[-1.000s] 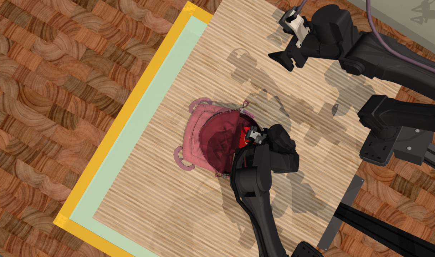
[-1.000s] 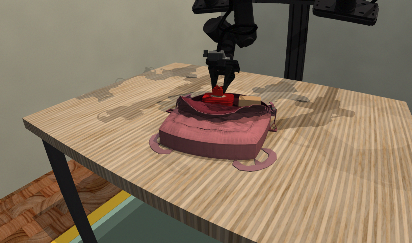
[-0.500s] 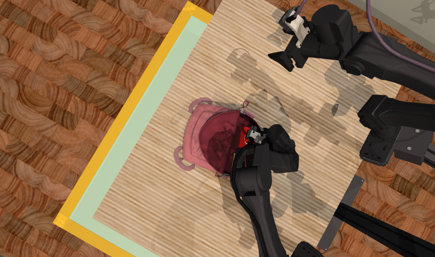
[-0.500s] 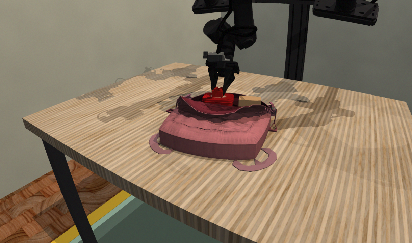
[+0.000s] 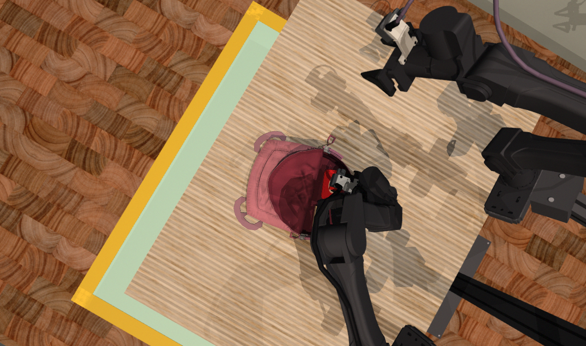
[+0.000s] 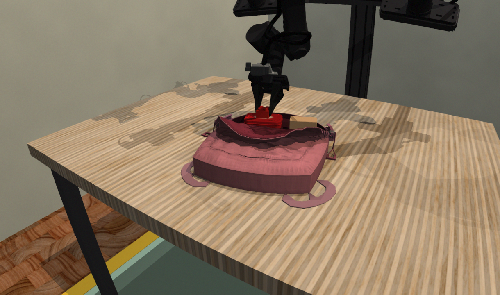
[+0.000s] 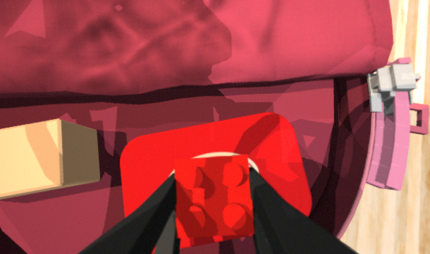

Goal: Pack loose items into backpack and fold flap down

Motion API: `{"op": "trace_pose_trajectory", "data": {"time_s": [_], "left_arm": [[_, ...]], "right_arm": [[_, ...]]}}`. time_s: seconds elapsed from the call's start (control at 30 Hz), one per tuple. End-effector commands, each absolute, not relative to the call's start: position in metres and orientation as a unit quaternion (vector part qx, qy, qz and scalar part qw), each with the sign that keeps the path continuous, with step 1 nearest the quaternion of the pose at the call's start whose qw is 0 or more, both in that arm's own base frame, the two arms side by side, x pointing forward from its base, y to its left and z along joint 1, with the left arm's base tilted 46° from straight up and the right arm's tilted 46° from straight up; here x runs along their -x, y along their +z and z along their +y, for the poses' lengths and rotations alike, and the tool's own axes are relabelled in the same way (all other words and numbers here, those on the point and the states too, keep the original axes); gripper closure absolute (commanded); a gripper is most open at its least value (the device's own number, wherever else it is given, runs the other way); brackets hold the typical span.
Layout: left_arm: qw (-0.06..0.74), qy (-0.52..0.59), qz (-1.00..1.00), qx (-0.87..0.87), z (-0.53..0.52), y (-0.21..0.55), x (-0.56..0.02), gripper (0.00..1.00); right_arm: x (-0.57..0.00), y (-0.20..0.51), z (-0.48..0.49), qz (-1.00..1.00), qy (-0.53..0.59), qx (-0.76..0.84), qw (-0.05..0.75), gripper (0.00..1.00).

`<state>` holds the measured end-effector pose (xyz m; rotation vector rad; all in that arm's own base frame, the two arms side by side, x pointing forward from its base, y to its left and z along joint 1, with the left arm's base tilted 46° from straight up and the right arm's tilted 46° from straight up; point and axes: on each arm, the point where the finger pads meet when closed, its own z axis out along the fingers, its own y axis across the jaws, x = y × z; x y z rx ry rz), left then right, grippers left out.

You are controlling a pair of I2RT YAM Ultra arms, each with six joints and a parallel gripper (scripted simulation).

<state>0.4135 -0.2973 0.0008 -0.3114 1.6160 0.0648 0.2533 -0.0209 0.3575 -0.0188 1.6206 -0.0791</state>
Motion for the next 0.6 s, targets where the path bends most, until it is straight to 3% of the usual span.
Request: {"op": "trace_pose_trajectory", "data": {"time_s": [0.0,0.57], "left_arm": [[0.676,0.030,0.725,0.128,-0.301,-0.007,-0.419,0.75],[0.671,0.041,0.731,0.118,-0.292,-0.015,-0.413,0.75]], "right_arm": [[-0.250,0.382,-0.018,0.706,-0.038,0.014,0.707,0.10],[-0.250,0.382,-0.019,0.706,-0.038,0.014,0.707,0.10]]}}
